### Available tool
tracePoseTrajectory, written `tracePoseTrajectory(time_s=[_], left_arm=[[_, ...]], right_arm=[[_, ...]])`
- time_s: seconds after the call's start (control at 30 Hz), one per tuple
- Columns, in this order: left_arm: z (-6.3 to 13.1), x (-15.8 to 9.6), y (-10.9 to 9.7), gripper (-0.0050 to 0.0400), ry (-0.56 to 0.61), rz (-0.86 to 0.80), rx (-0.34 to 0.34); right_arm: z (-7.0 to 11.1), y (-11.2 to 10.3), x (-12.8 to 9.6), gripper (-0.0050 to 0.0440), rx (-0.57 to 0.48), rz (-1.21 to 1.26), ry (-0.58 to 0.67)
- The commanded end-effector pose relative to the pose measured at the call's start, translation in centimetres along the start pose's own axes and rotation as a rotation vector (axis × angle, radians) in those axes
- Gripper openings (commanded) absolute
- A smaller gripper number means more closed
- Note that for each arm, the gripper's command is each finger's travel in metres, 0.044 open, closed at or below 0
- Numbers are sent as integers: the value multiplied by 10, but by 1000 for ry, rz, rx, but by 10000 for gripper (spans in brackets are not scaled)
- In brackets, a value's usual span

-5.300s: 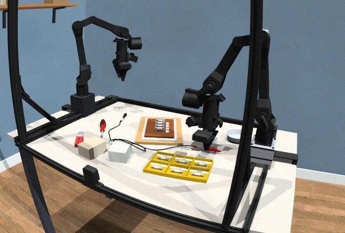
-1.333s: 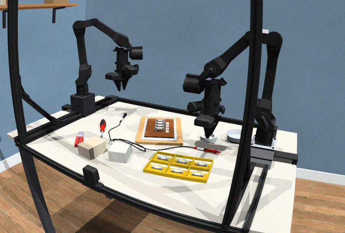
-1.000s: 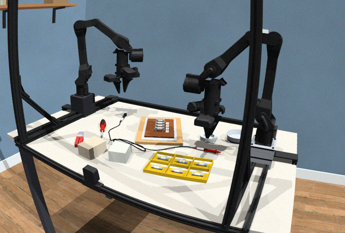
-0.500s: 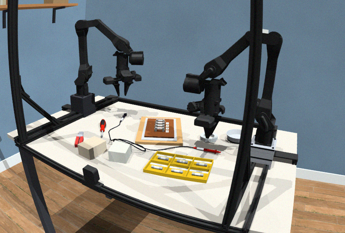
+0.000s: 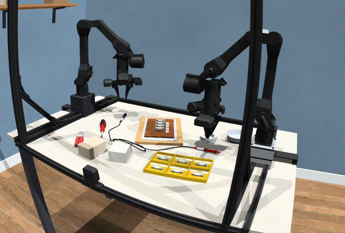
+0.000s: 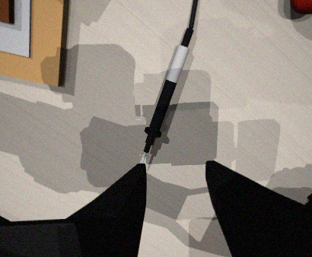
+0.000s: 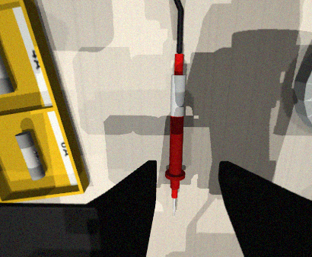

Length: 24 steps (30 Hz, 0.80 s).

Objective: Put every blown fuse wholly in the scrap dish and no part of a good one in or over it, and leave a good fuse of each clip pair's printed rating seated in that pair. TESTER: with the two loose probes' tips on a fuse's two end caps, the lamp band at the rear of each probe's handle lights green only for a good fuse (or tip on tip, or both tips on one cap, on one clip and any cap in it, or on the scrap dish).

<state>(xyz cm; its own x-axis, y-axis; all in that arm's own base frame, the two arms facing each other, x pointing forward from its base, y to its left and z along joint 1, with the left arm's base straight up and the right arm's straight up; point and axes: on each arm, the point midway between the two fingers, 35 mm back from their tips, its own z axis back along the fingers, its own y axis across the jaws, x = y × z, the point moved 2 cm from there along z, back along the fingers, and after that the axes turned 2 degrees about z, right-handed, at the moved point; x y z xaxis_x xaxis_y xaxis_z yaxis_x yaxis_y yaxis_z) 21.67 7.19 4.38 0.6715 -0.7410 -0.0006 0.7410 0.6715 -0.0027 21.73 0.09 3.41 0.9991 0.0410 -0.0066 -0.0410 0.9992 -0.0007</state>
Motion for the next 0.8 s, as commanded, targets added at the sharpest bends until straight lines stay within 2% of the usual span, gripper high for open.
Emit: tracePoseTrajectory(time_s=[0.0,0.57,0.77], left_arm=[[-3,6,-1,154,0,-84,3],[-14,28,0,154,-2,-384,11],[-13,29,1,154,-6,-385,19]], right_arm=[[5,0,4,154,0,-3,-23],[5,0,4,154,0,-3,-23],[5,0,4,154,0,-3,-23]])
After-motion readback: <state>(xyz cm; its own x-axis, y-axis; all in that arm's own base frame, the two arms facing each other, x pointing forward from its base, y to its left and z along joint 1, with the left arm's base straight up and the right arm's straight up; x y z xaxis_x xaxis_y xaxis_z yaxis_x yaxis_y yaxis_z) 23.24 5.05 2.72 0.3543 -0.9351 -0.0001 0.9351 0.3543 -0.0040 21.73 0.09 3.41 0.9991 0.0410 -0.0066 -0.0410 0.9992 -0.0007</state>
